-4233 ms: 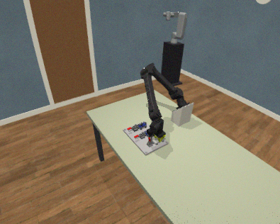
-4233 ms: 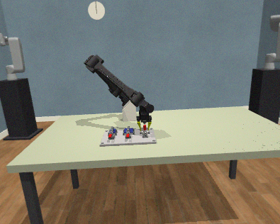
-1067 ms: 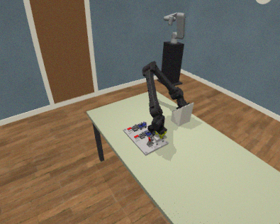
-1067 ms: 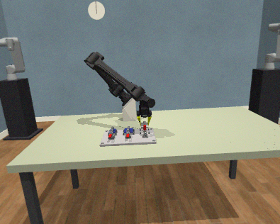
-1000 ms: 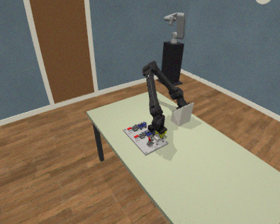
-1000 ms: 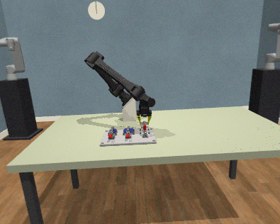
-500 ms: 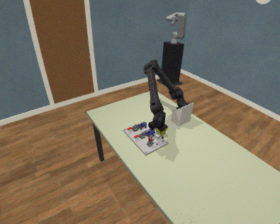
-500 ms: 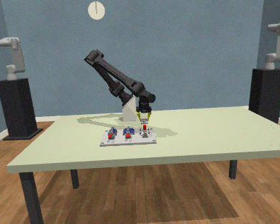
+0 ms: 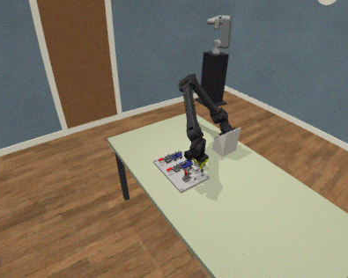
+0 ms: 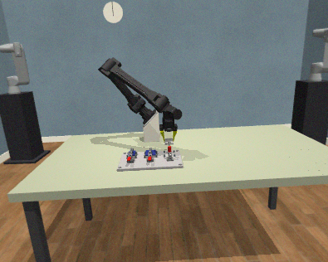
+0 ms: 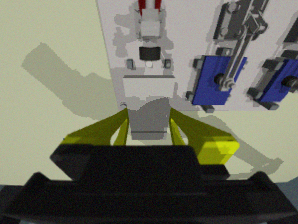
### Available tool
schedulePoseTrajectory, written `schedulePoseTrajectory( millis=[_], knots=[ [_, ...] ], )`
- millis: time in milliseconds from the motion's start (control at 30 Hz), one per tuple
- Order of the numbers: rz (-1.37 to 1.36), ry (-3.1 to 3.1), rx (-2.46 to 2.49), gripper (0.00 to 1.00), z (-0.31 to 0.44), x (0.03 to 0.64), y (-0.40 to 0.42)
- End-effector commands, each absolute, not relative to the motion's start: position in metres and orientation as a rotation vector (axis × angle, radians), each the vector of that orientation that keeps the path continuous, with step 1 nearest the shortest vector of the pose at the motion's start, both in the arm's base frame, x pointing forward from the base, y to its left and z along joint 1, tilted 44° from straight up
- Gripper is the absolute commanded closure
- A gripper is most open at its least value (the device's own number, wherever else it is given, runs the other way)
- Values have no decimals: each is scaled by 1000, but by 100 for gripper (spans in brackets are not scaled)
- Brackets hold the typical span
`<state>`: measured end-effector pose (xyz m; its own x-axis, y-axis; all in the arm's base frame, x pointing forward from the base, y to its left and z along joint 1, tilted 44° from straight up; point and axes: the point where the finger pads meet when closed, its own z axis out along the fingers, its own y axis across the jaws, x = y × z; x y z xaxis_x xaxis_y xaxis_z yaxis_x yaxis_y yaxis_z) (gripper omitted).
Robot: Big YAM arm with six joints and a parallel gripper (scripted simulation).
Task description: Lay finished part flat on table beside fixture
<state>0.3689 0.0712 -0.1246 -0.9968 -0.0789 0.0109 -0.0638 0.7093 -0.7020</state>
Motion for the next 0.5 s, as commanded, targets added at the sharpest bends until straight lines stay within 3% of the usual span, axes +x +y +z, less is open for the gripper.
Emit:
schedulePoseTrajectory(
  millis=[0, 467],
  knots=[
    [-1117, 2846, -102, 100, -111, 392, 93],
    [-1116, 2845, -107, 100, -109, 390, 94]
  ],
)
